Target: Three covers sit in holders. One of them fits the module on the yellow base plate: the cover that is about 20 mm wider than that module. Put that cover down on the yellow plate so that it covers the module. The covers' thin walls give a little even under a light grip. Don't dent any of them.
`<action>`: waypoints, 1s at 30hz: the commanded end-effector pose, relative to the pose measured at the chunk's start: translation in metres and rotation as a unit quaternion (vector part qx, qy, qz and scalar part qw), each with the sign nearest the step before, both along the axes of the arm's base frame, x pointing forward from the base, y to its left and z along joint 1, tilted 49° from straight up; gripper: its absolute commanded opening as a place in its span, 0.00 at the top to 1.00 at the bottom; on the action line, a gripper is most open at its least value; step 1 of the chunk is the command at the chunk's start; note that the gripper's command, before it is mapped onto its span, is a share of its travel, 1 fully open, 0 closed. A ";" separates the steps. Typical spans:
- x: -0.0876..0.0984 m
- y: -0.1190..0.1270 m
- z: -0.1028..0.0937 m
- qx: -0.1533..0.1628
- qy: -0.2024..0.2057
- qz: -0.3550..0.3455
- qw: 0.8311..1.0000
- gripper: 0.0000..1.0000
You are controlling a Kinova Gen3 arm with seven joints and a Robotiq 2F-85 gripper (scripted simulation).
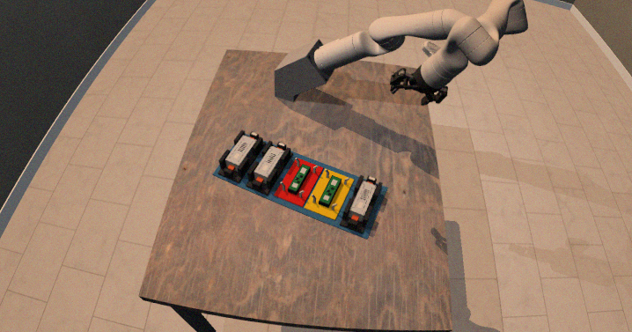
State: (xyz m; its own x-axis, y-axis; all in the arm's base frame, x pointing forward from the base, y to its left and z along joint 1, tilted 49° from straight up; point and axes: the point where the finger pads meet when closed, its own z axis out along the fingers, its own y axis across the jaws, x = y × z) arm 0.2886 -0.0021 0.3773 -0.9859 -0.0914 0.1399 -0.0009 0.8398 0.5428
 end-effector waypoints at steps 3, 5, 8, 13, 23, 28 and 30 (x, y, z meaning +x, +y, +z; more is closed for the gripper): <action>0.004 -0.004 -0.002 0.006 -0.003 -0.009 1.000 0.00; 0.012 -0.012 -0.006 0.017 -0.009 -0.026 0.999 0.00; 0.025 -0.023 -0.013 0.033 -0.018 -0.051 0.998 0.00; 0.041 -0.038 -0.022 0.055 -0.029 -0.085 0.994 0.00; 0.045 -0.042 -0.024 0.076 -0.041 -0.119 0.989 0.00; 0.050 -0.047 -0.027 0.102 -0.055 -0.161 0.980 0.00; 0.051 -0.048 -0.027 0.107 -0.058 -0.169 0.978 0.00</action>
State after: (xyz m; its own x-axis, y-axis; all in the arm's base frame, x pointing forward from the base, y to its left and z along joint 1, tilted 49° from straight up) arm 0.3387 -0.0483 0.3506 -0.9772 0.2078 0.0438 0.1771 0.6833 0.7083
